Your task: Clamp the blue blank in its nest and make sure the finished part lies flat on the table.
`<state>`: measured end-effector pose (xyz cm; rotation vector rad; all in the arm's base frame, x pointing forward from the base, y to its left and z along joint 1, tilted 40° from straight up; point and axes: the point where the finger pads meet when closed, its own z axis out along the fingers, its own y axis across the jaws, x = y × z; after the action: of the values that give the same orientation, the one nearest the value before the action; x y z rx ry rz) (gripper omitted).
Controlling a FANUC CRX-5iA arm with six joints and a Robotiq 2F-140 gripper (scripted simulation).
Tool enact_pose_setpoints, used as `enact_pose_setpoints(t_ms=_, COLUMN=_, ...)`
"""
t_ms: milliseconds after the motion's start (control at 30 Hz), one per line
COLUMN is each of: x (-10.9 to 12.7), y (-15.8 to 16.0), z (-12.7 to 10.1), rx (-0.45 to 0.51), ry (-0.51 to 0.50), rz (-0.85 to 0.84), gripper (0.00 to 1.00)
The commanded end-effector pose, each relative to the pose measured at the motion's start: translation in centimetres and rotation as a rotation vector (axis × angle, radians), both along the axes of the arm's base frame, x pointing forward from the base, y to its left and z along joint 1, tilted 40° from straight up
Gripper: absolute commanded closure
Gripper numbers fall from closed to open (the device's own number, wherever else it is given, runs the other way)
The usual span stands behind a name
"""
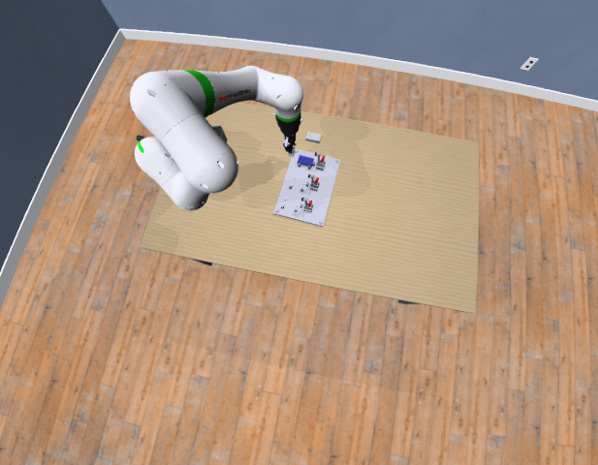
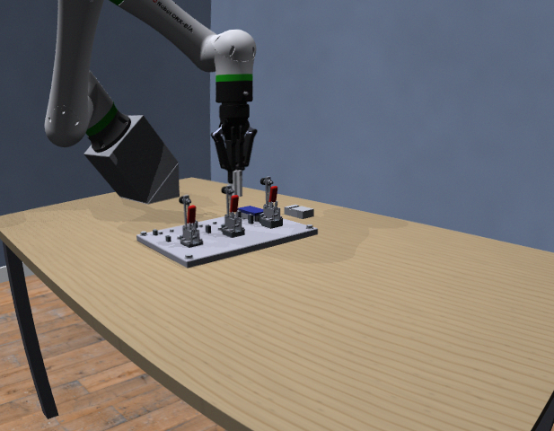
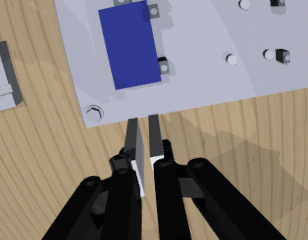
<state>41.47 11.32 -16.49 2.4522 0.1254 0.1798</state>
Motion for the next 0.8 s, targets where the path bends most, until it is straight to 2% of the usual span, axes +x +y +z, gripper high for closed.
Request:
enact_pose_setpoints(t_ms=0, x=-0.1, y=0.3, z=0.3, rx=0.0, ry=0.0, rz=0.0, gripper=0.72)
enact_pose_setpoints(t_ms=100, x=-0.4, y=1.6, z=2.0, rx=0.0, ry=0.0, rz=0.0, gripper=0.72)
enact_pose_setpoints(t_ms=367, x=-1.8, y=6.8, z=8.5, rx=0.0, ry=0.0, rz=0.0, gripper=0.72)
enact_pose_setpoints(t_ms=767, x=-1.9, y=7.4, z=9.2, rx=0.0, ry=0.0, rz=0.0, gripper=0.72)
